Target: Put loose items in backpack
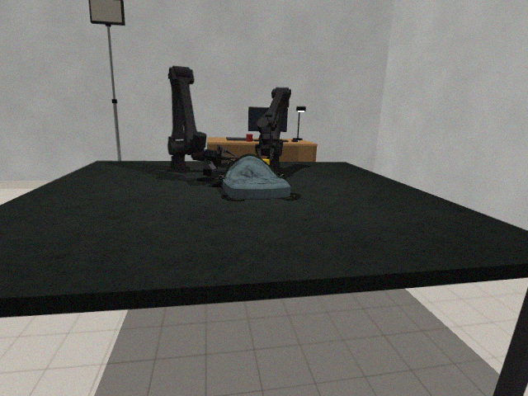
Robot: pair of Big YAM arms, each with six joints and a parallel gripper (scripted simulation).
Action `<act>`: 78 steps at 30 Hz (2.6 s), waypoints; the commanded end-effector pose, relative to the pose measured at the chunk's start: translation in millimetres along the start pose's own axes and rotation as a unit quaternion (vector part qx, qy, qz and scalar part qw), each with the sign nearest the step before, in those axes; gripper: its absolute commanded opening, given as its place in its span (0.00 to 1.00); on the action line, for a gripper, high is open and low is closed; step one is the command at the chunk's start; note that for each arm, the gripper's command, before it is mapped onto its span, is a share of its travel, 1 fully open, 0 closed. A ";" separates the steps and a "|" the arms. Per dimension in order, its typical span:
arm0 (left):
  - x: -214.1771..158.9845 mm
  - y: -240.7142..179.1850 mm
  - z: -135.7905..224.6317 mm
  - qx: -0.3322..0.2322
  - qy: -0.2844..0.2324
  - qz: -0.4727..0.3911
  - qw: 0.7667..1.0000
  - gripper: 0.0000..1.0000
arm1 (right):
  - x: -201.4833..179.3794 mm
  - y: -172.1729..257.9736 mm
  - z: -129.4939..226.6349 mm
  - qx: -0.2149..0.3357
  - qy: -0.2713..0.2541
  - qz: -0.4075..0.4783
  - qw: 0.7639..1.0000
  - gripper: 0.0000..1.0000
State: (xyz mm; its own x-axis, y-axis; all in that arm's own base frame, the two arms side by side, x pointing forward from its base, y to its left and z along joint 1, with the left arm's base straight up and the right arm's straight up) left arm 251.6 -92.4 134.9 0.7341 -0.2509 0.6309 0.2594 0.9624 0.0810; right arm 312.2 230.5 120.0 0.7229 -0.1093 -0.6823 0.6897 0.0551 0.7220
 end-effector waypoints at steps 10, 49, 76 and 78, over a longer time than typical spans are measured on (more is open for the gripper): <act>71.9 8.1 -20.9 0.004 -0.046 0.008 0.999 0.34 | 2.0 24.6 -6.1 0.012 0.006 0.027 1.000 0.32; 62.1 13.0 -79.9 0.006 -0.024 0.007 1.000 0.34 | -0.1 22.3 -5.2 0.012 0.006 0.027 1.000 0.32; 52.9 11.9 -89.9 0.006 -0.022 0.006 1.000 0.34 | -1.6 20.6 -4.6 0.012 0.006 0.027 1.000 0.32; 54.3 11.9 -90.6 0.006 -0.024 0.007 1.000 0.34 | -1.8 20.5 -4.6 0.012 0.006 0.027 1.000 0.32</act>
State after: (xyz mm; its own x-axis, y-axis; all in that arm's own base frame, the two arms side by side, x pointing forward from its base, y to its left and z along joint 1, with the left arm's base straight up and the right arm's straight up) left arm 336.3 -105.8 90.5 0.7386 -0.2342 0.6322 0.2472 0.9665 0.0692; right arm 315.2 228.0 120.6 0.7234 -0.1157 -0.6807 0.6886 0.0479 0.7236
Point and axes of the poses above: on each arm, the point where the finger pads meet when closed, its own z axis back along the fingers, its own y axis across the jaws, x = y × z, the point moved 6 cm from there along z, back along the fingers, and after that the axes turned 7 degrees about -z, right-handed, at the moved point
